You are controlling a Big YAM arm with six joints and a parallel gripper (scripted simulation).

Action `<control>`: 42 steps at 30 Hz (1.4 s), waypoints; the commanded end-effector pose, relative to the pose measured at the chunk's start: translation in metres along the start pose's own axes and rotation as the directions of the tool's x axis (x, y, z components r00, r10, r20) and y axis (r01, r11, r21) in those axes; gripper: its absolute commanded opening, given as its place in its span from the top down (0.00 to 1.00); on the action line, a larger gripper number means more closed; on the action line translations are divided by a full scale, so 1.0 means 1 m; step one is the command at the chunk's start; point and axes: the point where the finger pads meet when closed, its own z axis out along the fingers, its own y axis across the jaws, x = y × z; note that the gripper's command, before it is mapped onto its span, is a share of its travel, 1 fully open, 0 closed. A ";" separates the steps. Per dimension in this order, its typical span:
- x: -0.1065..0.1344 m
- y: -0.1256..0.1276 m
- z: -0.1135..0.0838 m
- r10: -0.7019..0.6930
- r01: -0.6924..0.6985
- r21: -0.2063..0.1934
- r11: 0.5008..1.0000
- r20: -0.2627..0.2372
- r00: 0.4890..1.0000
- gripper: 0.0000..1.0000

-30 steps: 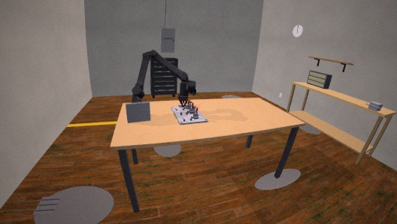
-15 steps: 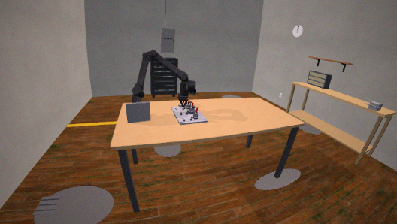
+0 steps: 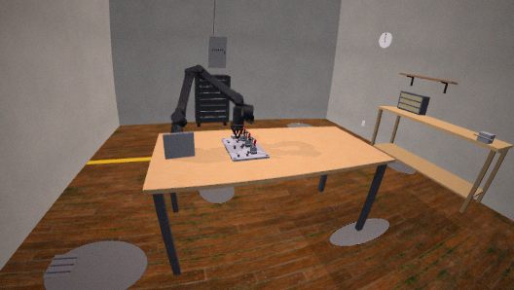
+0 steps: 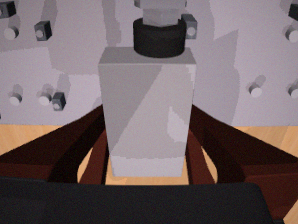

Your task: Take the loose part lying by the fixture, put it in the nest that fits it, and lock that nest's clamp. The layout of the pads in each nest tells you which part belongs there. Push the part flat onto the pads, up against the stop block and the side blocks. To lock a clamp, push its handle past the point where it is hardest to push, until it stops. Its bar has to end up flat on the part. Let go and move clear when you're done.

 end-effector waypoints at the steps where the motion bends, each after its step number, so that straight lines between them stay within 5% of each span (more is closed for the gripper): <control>1: -0.025 -0.002 -0.009 -0.025 0.024 0.021 1.000 0.038 0.999 1.00; 7: -0.025 0.000 -0.004 -0.028 0.027 0.018 0.999 0.033 0.999 1.00; 8: -0.026 -0.006 -0.015 -0.014 0.013 0.021 1.000 0.062 0.998 1.00; 13: -0.006 0.000 0.015 -0.004 0.004 0.002 1.000 -0.002 1.000 1.00; 22: -0.005 0.000 0.030 -0.002 0.002 0.001 1.000 -0.003 1.000 1.00; 24: -0.005 0.000 0.030 -0.002 0.002 0.001 1.000 -0.003 1.000 1.00; 25: -0.010 -0.003 0.013 0.003 -0.003 0.010 1.000 0.045 0.999 1.00; 28: -0.005 0.001 0.036 -0.004 0.004 0.002 1.000 -0.001 1.000 1.00; 32: -0.005 0.000 0.043 -0.002 0.002 0.001 1.000 -0.004 1.000 1.00; 41: -0.007 0.001 0.051 -0.006 0.006 0.003 1.000 0.001 1.000 1.00; 42: -0.009 -0.005 0.037 0.010 -0.010 0.007 1.000 0.037 0.999 1.00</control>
